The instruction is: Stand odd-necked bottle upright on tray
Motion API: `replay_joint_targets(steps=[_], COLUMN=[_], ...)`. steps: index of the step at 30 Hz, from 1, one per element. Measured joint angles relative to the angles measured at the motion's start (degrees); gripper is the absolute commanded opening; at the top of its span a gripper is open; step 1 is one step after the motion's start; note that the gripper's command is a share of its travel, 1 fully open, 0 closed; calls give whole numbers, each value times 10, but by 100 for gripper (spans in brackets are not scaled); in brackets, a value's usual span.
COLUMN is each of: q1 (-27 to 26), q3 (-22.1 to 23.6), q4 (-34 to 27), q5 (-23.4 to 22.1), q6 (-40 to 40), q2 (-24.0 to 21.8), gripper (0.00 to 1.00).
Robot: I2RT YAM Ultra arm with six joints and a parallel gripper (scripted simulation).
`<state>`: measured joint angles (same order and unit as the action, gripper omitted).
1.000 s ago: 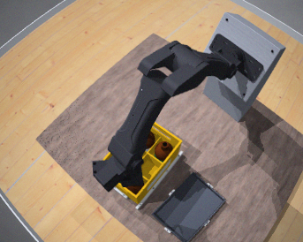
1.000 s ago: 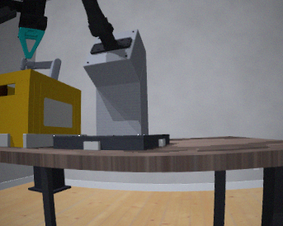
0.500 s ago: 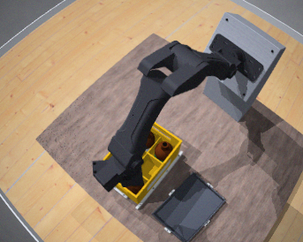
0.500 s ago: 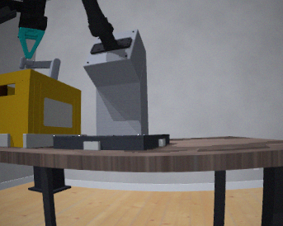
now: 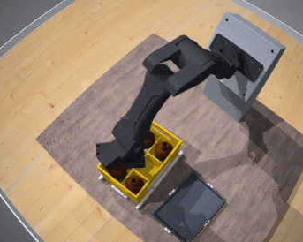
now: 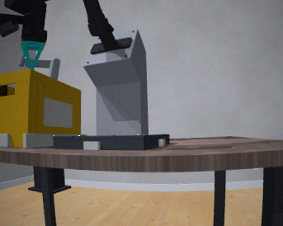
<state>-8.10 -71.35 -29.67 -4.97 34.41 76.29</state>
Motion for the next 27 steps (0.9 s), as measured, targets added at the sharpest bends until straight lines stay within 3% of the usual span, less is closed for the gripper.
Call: replay_joint_targets(steps=[13, 16, 27], q1=[-200, -216, -218], q3=[289, 310, 311], q4=[134, 152, 195], q5=[-146, -172, -207], q6=[-106, -121, -134], q2=[-98, -104, -106], gripper=[0, 0, 0])
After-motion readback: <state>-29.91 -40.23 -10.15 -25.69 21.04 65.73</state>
